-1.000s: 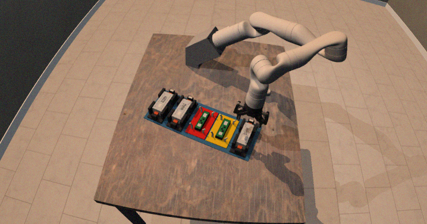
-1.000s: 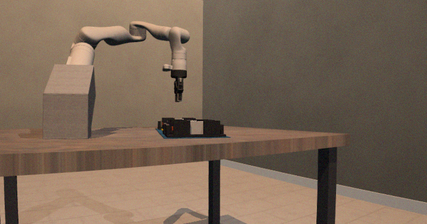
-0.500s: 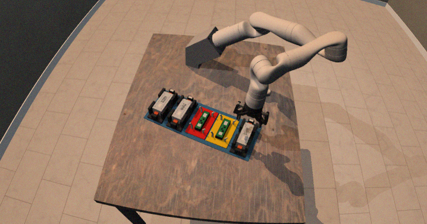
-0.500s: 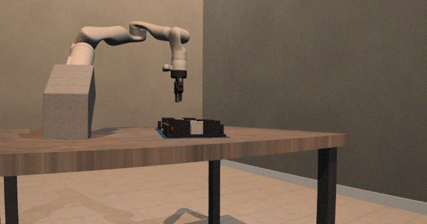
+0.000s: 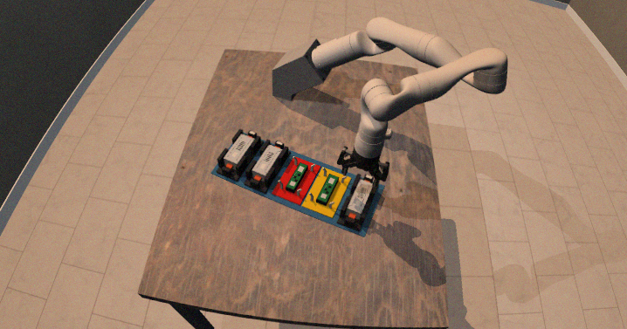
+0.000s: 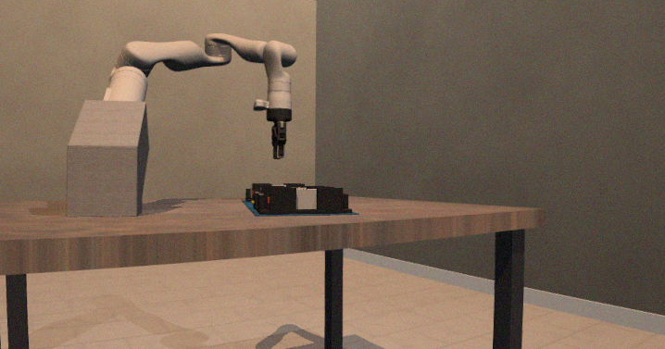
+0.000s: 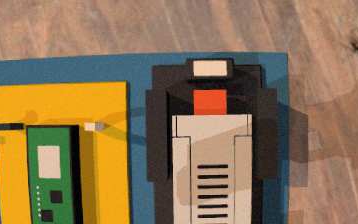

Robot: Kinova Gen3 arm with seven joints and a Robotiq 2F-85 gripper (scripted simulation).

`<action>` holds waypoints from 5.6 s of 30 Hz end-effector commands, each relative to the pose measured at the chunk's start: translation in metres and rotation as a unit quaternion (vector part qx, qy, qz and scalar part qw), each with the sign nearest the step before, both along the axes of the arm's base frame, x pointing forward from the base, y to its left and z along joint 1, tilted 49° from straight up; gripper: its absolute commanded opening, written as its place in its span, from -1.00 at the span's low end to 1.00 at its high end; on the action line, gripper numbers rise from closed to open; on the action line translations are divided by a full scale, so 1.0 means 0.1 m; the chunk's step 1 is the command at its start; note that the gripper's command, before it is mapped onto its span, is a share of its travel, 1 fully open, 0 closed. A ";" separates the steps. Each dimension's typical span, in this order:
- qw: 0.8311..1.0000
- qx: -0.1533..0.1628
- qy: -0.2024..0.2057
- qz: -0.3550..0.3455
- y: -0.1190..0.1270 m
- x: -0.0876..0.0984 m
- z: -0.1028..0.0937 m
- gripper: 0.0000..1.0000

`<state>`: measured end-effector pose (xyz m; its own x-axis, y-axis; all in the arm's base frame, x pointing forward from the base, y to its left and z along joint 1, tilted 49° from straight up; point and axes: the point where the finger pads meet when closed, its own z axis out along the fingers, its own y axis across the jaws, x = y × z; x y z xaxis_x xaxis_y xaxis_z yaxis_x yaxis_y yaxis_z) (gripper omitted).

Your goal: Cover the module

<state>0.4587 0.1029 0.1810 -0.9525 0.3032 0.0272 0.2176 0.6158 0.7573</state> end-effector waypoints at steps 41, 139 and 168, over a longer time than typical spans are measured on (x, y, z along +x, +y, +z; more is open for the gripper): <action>1.000 0.000 -0.001 -0.001 -0.99 -0.34 -1.24 1.00; 1.000 0.000 -0.001 0.000 -1.83 -0.64 -2.39 1.00; 1.000 0.000 -0.001 -0.001 -1.63 -0.58 -2.56 1.00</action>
<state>0.3994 -0.0615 -0.0733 -0.9526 0.3029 0.0266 0.2168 0.6153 0.7579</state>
